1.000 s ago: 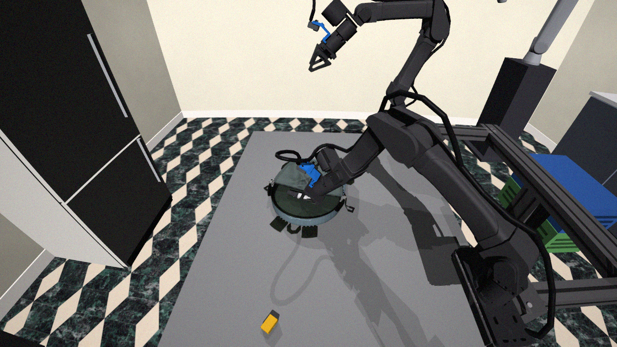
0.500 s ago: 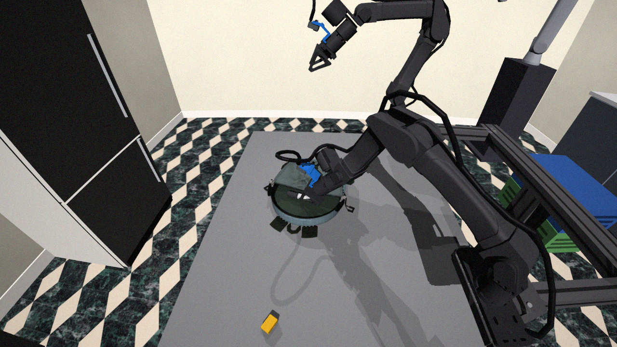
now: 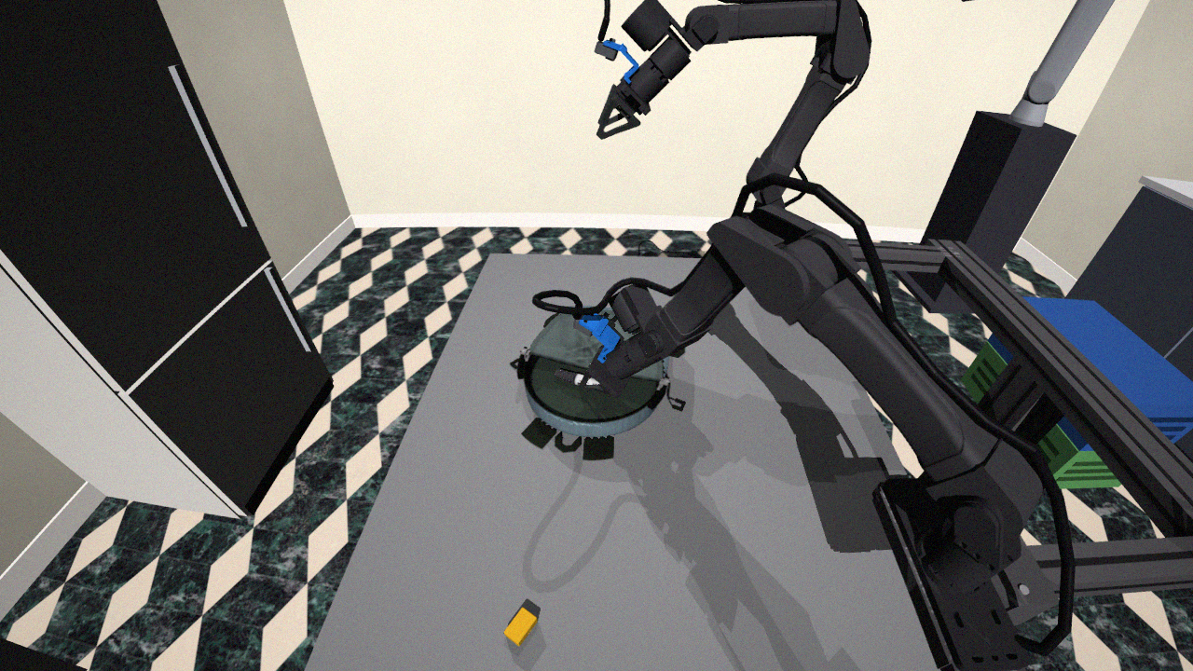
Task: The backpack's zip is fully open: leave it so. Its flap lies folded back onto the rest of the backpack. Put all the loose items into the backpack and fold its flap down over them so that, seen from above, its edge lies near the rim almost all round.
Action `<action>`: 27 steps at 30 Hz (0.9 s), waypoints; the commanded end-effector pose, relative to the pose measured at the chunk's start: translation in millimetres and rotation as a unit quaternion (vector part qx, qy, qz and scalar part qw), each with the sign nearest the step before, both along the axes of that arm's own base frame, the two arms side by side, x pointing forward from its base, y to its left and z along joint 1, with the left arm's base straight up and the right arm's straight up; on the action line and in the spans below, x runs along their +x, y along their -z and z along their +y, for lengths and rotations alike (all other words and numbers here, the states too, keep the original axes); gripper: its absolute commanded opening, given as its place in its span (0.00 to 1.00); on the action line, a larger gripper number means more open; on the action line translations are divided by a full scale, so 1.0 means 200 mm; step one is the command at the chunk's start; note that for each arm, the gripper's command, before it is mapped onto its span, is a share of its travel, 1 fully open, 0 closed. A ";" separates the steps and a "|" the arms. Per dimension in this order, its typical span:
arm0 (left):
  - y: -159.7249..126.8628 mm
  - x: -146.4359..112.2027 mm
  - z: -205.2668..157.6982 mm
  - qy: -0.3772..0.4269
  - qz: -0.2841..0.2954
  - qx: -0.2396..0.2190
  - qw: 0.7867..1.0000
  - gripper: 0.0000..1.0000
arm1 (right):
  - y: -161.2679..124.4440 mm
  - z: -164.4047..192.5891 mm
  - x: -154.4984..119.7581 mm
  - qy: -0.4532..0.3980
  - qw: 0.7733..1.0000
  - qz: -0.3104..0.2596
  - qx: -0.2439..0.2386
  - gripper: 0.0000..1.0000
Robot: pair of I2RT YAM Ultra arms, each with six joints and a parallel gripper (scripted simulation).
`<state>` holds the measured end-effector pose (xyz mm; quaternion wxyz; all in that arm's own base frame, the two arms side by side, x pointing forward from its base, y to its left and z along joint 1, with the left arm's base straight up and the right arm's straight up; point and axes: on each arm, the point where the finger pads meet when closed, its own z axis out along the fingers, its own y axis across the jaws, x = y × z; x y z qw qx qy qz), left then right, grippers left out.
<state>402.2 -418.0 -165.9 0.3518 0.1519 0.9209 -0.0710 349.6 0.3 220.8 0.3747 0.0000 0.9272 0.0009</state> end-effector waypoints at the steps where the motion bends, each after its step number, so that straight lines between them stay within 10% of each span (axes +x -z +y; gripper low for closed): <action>1: -0.03 0.00 0.00 0.000 -0.002 -0.003 1.000 0.25 | -0.03 0.00 0.01 0.000 1.000 -0.009 -0.001 0.90; 27: -0.08 -0.04 0.02 0.002 0.003 0.003 1.000 0.37 | -0.03 0.00 0.01 0.000 1.000 -0.009 -0.001 0.90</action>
